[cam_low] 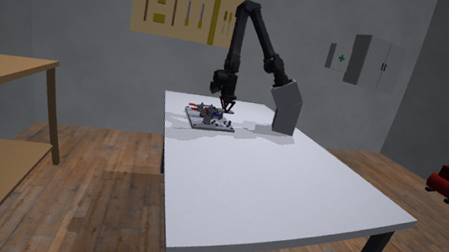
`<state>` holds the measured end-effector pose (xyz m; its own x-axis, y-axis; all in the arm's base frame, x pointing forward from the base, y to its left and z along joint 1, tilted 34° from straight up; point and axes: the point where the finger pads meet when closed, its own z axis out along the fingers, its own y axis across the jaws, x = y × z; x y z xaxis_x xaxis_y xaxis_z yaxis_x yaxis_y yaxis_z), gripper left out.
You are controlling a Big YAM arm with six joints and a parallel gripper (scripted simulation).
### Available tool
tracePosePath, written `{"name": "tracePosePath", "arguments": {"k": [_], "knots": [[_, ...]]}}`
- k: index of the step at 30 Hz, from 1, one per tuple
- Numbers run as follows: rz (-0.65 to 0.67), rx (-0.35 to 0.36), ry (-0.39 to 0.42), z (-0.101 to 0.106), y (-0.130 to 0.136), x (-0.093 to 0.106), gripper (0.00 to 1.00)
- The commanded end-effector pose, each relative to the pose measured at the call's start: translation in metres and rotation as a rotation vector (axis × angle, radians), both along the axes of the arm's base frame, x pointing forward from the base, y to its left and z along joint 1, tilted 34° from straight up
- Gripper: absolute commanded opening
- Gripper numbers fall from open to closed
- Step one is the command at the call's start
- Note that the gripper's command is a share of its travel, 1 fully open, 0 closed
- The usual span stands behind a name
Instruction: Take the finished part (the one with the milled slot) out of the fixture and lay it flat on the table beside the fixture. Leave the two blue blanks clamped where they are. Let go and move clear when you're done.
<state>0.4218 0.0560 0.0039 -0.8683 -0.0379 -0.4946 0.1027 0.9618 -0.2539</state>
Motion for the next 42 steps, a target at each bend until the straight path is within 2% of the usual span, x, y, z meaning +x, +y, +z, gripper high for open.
{"name": "tracePosePath", "arguments": {"k": [1, 42], "knots": [[0.013, 0.003, -0.008, 0.007, 0.008, -0.005, 0.00], [0.018, 0.010, -0.036, 0.018, 0.013, 0.010, 0.00]]}}
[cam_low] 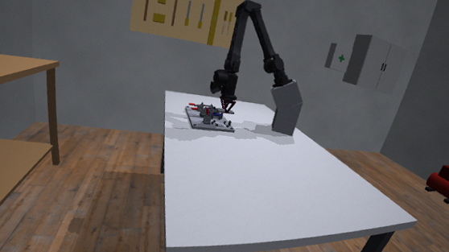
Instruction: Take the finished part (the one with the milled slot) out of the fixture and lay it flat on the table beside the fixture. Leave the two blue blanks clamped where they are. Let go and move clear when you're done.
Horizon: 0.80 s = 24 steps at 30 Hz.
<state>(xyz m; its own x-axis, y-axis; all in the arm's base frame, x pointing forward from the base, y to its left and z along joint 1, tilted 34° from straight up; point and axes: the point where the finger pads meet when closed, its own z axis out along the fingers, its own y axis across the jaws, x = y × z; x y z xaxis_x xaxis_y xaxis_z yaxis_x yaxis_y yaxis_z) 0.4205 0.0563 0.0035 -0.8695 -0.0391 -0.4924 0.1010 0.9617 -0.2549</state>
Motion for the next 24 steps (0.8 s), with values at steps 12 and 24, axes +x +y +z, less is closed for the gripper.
{"name": "tracePosePath", "arguments": {"k": [12, 24], "knots": [[0.015, 0.012, -0.038, 0.018, 0.013, 0.011, 0.00], [0.011, 0.003, -0.006, 0.002, 0.018, 0.007, 0.00]]}}
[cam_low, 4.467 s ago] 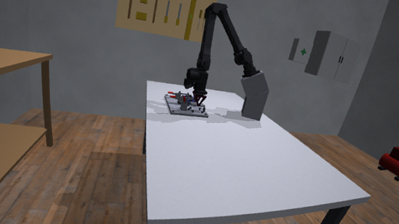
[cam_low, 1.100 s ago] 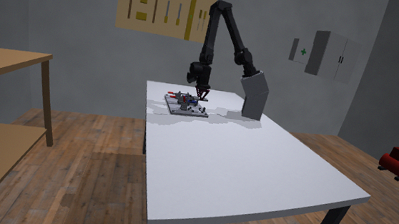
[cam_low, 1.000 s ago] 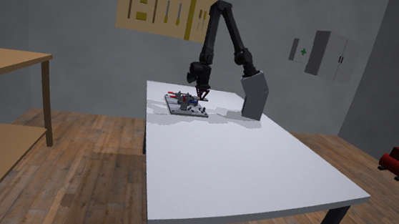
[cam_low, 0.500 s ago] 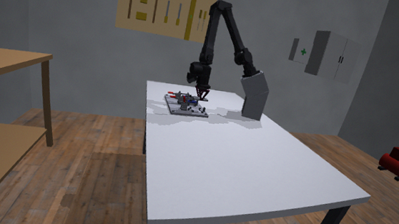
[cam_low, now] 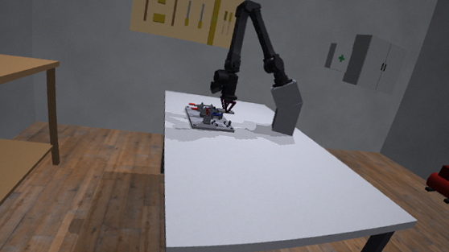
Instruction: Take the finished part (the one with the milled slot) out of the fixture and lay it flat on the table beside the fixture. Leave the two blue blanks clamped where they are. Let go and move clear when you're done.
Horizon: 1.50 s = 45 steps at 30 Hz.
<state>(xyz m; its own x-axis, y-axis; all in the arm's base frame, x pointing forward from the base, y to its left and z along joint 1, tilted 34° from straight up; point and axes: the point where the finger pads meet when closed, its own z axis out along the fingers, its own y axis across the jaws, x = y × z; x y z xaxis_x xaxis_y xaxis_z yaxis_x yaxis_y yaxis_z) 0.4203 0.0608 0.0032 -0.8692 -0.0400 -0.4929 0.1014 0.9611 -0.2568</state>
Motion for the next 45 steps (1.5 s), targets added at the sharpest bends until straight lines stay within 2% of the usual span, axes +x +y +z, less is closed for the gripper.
{"name": "tracePosePath", "arguments": {"k": [1, 6, 22, 45], "knots": [[0.011, 0.005, -0.005, 0.002, 0.015, 0.008, 0.00], [0.011, 0.008, -0.014, 0.005, 0.019, 0.009, 0.00], [0.012, 0.004, -0.006, -0.005, 0.043, 0.010, 0.00], [0.013, 0.005, -0.008, -0.018, 0.093, 0.015, 0.00]]}}
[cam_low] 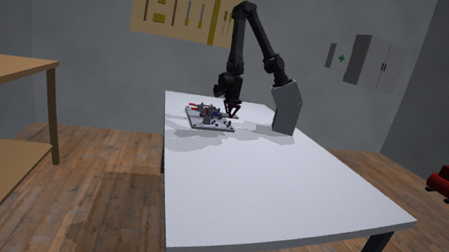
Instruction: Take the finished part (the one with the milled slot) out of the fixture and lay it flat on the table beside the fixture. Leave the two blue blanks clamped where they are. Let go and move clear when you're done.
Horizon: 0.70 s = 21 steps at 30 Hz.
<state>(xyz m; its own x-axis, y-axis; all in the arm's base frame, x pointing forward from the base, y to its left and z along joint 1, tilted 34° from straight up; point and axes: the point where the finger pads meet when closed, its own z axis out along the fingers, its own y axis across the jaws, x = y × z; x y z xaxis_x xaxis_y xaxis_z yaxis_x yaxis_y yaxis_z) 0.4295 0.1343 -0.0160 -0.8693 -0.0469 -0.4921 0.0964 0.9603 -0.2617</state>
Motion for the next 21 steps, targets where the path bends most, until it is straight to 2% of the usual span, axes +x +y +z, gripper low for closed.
{"name": "tracePosePath", "arguments": {"k": [1, 21], "knots": [[0.008, 0.010, -0.008, 0.001, 0.022, 0.006, 0.00], [0.009, 0.012, -0.009, -0.006, 0.050, 0.008, 0.00]]}}
